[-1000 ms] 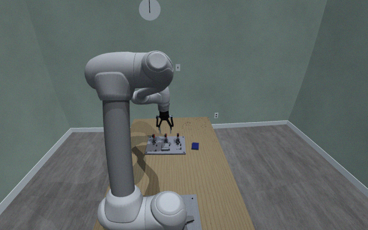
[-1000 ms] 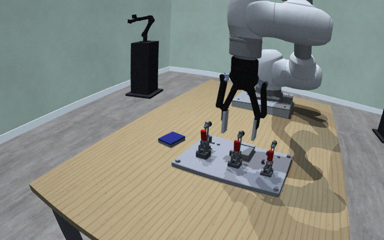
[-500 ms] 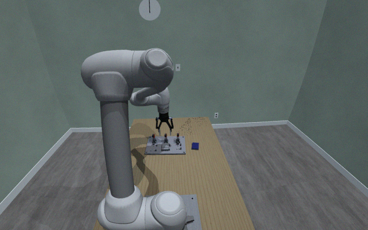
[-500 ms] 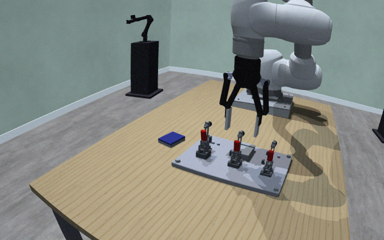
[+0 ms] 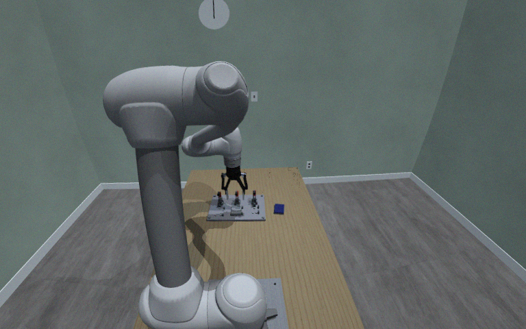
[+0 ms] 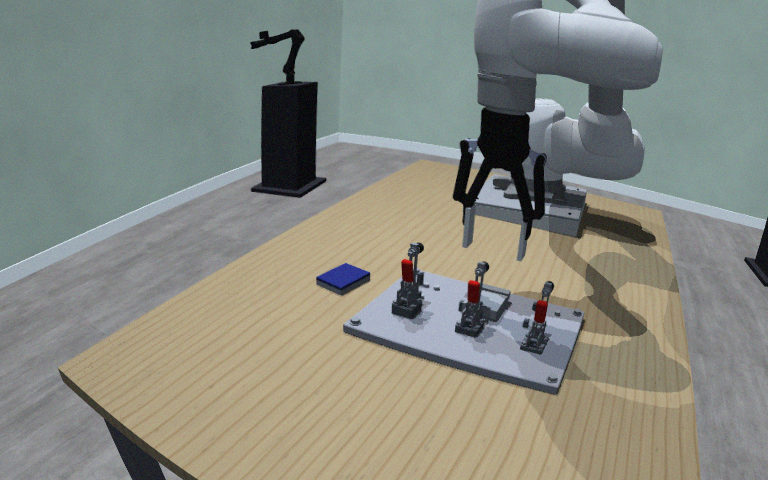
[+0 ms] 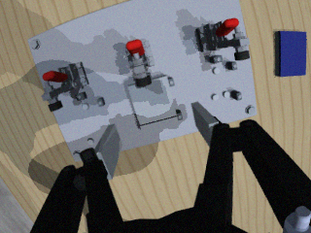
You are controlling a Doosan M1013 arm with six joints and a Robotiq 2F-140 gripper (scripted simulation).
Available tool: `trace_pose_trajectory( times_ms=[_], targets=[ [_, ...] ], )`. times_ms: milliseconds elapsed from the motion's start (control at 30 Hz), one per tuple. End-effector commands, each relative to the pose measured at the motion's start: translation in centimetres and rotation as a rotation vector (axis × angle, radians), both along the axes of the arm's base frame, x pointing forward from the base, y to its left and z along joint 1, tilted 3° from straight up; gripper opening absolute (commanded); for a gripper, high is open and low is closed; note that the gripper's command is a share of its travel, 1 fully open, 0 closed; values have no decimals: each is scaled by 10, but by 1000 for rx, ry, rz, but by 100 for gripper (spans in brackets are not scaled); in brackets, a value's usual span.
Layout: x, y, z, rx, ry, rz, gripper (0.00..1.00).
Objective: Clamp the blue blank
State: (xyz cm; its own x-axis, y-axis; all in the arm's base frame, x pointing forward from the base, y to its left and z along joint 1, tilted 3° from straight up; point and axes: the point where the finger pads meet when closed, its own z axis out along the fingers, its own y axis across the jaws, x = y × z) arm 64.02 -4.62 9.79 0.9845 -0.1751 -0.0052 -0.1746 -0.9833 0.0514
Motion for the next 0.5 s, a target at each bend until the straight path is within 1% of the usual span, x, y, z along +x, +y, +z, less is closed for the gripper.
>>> trace_pose_trajectory(
  times_ms=[0, 167, 267, 433, 467],
  targets=[
    [-1, 0, 0, 0, 0, 0, 58],
    [-1, 0, -5, 0, 0, 0, 58],
    [-1, -1, -15, 0, 0, 0, 58],
    [-1, -2, -37, 0, 0, 0, 58],
    [-1, -2, -37, 0, 0, 0, 58]
  ],
)
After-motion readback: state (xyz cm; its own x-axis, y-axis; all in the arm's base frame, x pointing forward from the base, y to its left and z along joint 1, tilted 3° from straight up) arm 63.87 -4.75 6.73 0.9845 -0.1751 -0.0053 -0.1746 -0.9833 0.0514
